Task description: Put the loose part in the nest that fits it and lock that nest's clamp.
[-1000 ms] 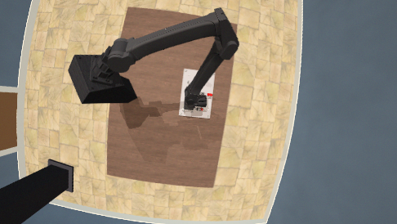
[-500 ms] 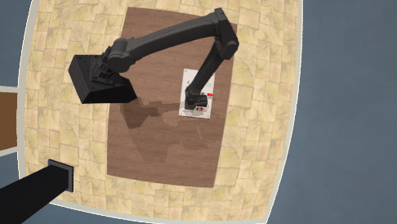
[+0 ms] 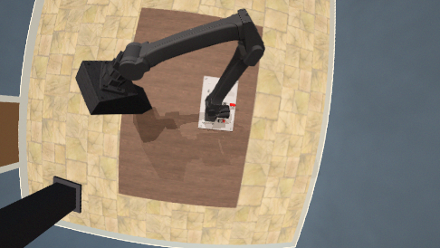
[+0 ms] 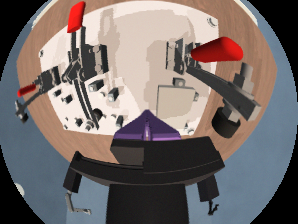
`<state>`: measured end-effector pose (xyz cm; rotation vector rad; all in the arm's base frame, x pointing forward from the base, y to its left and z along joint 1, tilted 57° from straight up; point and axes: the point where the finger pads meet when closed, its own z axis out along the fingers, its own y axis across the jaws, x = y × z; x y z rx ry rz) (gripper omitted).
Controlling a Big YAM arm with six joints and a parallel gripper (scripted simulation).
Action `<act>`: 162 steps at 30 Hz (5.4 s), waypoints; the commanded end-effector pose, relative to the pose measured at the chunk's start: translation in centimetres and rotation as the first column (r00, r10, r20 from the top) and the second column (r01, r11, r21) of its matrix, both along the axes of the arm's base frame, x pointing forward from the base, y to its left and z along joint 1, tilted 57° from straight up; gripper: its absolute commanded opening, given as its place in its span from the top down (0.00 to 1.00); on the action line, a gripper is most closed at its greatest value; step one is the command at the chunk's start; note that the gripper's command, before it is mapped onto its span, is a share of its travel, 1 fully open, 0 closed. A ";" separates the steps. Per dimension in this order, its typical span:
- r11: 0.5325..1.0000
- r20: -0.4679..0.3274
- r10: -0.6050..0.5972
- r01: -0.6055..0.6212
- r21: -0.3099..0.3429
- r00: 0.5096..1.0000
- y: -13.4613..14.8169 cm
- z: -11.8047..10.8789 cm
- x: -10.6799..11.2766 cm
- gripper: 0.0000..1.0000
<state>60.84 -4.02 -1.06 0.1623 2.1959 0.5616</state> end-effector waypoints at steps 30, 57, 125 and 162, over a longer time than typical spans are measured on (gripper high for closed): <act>1.000 -0.004 0.000 0.000 0.004 1.000 0.5 -0.6 -0.3 1.00; 1.000 0.034 -0.014 0.014 -0.011 0.999 -1.8 0.7 0.5 1.00; 1.000 0.022 -0.015 0.015 -0.010 1.000 -2.7 -0.5 0.4 1.00; 1.000 -0.004 -0.012 0.012 -0.004 1.000 -1.5 2.0 -3.3 1.00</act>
